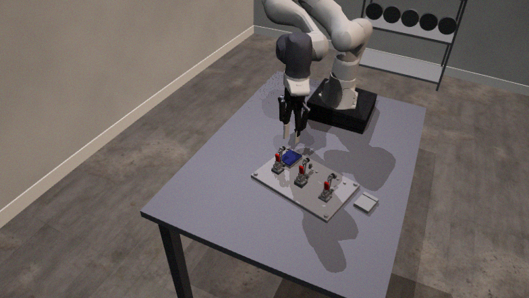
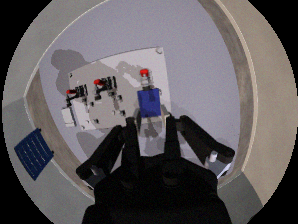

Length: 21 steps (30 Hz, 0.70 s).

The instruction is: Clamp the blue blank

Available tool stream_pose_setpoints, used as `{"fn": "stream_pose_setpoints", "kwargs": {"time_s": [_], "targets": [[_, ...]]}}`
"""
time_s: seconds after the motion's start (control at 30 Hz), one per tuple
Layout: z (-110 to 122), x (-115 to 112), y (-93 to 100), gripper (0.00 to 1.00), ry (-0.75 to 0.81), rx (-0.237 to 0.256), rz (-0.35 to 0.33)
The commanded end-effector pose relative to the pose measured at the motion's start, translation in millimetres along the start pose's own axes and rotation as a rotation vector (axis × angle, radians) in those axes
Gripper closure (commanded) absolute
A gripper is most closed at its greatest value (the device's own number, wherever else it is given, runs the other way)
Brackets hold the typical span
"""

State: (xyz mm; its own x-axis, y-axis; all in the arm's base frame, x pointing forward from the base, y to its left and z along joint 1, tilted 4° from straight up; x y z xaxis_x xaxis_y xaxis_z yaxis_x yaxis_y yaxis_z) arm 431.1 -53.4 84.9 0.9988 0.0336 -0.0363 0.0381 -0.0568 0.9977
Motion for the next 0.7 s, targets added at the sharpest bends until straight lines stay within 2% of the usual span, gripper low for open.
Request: {"fn": "stream_pose_setpoints", "kwargs": {"time_s": [0.0, 0.37, 0.67], "targets": [[1, 10, 0.5, 0.72, -0.008, 0.003, 0.009], [18, 73, 1.0, 0.72, -0.008, 0.003, 0.009], [19, 80, 0.9, 0.72, -0.008, 0.003, 0.009]]}}
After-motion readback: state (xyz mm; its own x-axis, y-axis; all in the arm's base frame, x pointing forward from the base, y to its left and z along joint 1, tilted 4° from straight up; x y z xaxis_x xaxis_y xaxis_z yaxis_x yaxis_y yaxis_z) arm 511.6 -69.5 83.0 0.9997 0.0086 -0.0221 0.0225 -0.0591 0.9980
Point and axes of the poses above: the point where the finger pads meet when closed, its own y axis back along the fingers, its own z axis across the jaws, x = y × z, the point moved 3 cm from there along y, back along the fingers, and after that the axes turned 14 degrees about y, right-handed, at the moved point
